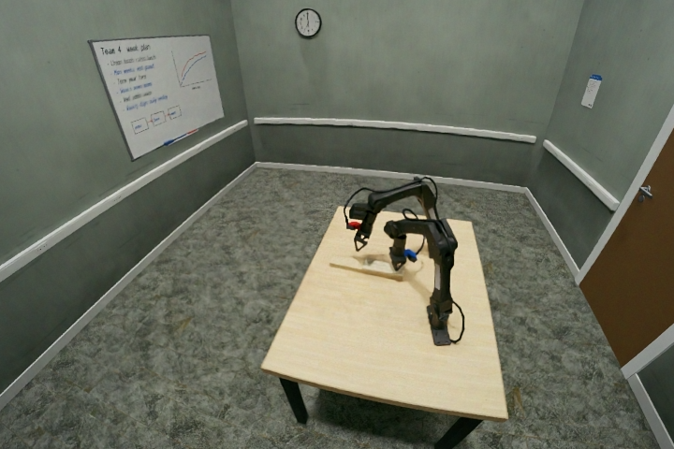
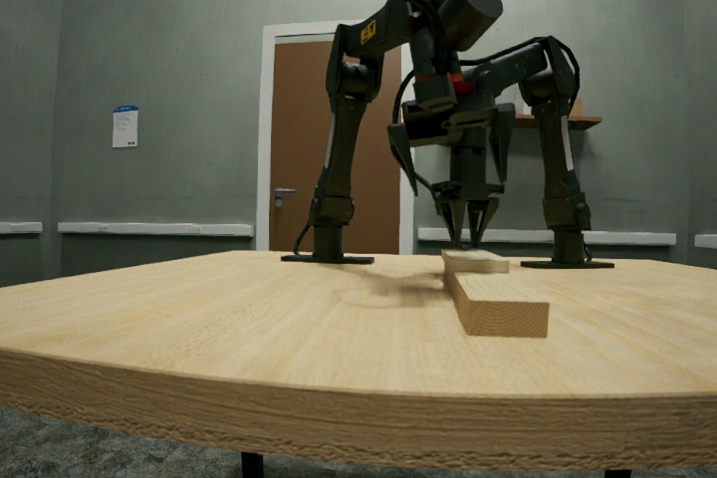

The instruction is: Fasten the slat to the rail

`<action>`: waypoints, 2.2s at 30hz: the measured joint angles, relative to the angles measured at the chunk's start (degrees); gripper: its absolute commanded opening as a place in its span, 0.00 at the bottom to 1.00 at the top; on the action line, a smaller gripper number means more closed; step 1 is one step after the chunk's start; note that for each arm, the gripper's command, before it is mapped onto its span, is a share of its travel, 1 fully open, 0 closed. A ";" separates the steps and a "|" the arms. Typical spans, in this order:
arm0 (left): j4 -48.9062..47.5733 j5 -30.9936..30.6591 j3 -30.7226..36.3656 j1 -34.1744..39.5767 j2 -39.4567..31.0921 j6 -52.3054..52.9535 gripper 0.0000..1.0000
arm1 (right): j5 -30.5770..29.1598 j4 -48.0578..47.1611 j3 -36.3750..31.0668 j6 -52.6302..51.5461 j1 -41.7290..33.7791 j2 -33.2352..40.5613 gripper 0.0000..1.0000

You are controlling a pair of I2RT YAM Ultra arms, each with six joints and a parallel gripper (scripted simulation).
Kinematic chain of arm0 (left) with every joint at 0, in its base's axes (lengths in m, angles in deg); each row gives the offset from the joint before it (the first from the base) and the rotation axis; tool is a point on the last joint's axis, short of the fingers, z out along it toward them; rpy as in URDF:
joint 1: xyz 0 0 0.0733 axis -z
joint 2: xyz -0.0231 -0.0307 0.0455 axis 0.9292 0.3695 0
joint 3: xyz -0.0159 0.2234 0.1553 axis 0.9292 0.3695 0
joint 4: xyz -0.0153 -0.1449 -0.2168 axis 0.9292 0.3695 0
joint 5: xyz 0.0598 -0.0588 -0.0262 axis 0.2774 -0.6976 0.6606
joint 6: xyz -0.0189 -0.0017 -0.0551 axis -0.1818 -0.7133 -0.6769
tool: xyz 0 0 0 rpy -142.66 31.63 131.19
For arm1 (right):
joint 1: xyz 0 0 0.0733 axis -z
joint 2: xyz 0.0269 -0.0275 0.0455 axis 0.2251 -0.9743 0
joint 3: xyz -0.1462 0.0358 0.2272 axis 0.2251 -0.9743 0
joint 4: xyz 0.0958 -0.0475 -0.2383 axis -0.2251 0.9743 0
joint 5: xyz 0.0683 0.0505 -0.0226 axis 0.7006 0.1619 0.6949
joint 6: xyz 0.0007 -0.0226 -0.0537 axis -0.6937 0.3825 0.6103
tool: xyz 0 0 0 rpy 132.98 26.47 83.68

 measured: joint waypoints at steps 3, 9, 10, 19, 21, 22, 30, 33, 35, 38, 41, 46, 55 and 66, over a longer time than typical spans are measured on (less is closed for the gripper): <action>0.00 0.00 0.00 0.00 0.00 0.00 0.34 | 0.00 2.56 1.84 -1.27 -1.46 -2.45 1.00; 0.00 0.00 0.00 0.00 0.00 0.00 0.34 | 0.11 6.97 4.46 -3.37 -3.50 -6.10 1.00; 0.00 0.00 0.00 0.00 0.00 0.00 0.34 | 0.11 7.74 5.11 -3.76 -3.74 -6.71 1.00; 0.00 0.00 0.00 0.00 0.00 0.00 0.34 | 0.22 14.01 9.75 -6.95 -7.30 -12.41 1.00; 0.00 0.00 0.00 0.00 0.00 0.00 0.34 | 0.31 14.75 9.77 -7.23 -7.45 -12.70 1.00; 0.00 0.00 0.00 0.00 0.00 0.00 0.34 | 0.28 15.08 9.79 -7.34 -7.39 -12.68 1.00; 0.00 0.00 0.00 0.00 0.00 0.00 0.34 | 0.28 16.02 10.36 -7.72 -7.39 -12.66 1.00; 0.00 0.00 0.00 0.00 0.00 0.00 0.34 | 0.31 16.13 10.36 -7.76 -7.39 -12.66 1.00; 0.00 0.00 0.00 0.00 0.00 0.00 0.34 | 0.31 16.17 10.36 -7.78 -7.39 -12.66 1.00; 0.00 0.00 0.00 0.00 0.00 0.00 0.34 | 0.28 16.22 10.36 -7.78 -7.39 -12.66 1.00; 0.00 0.00 0.00 0.00 0.00 0.00 0.34 | 0.31 16.22 10.36 -7.78 -7.39 -12.66 1.00; 0.00 0.00 0.00 0.00 0.00 0.00 0.34 | 0.31 16.24 10.36 -7.78 -7.39 -12.66 1.00; 0.00 0.00 0.00 0.00 0.00 0.00 0.34 | 0.31 16.24 10.36 -7.78 -7.39 -12.66 1.00; 0.00 0.00 0.00 0.00 0.00 0.00 0.34 | 0.31 15.65 10.27 -7.78 -7.39 -12.63 1.00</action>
